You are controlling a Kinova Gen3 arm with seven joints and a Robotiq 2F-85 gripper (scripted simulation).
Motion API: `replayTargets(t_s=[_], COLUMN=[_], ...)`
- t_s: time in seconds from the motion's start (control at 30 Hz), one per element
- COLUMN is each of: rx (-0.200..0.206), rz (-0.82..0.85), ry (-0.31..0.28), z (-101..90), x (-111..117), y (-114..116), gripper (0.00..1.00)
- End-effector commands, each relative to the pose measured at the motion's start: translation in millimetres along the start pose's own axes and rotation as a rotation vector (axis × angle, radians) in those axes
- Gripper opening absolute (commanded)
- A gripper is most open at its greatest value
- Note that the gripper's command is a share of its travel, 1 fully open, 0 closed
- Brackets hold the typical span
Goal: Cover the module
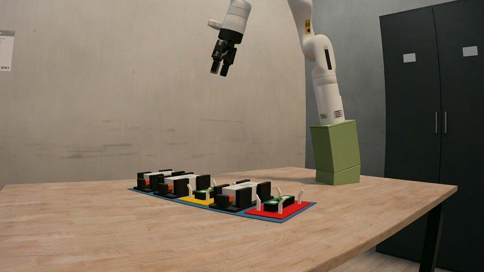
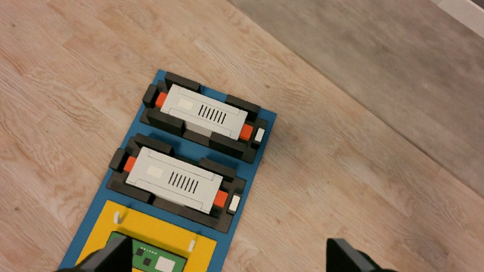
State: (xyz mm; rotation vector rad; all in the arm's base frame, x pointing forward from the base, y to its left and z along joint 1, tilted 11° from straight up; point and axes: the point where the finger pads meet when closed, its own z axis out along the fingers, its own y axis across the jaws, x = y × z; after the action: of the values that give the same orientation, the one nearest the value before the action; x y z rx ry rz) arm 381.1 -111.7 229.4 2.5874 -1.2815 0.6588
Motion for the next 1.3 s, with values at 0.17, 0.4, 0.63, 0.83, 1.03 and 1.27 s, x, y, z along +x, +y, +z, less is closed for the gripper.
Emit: replayTargets(t_s=[0.17,0.4,0.63,0.83,1.03,1.27], rx=[0.001,0.001,0.014,0.039,0.043,0.064], rz=[0.0,0.0,-0.06,-0.181,-0.201,-0.301], ry=[0.001,0.001,-0.01,-0.033,-0.037,-0.057], z=[-0.4,-0.4,10.5,32.3,35.9,48.2], x=[0.4,0.4,-9.4,-29.1,-32.4,-43.6], y=[-0.2,-0.2,-10.6,-31.4,-34.9,-46.7], gripper=[1.0,1.0,1.0,1.0,1.0,1.0])
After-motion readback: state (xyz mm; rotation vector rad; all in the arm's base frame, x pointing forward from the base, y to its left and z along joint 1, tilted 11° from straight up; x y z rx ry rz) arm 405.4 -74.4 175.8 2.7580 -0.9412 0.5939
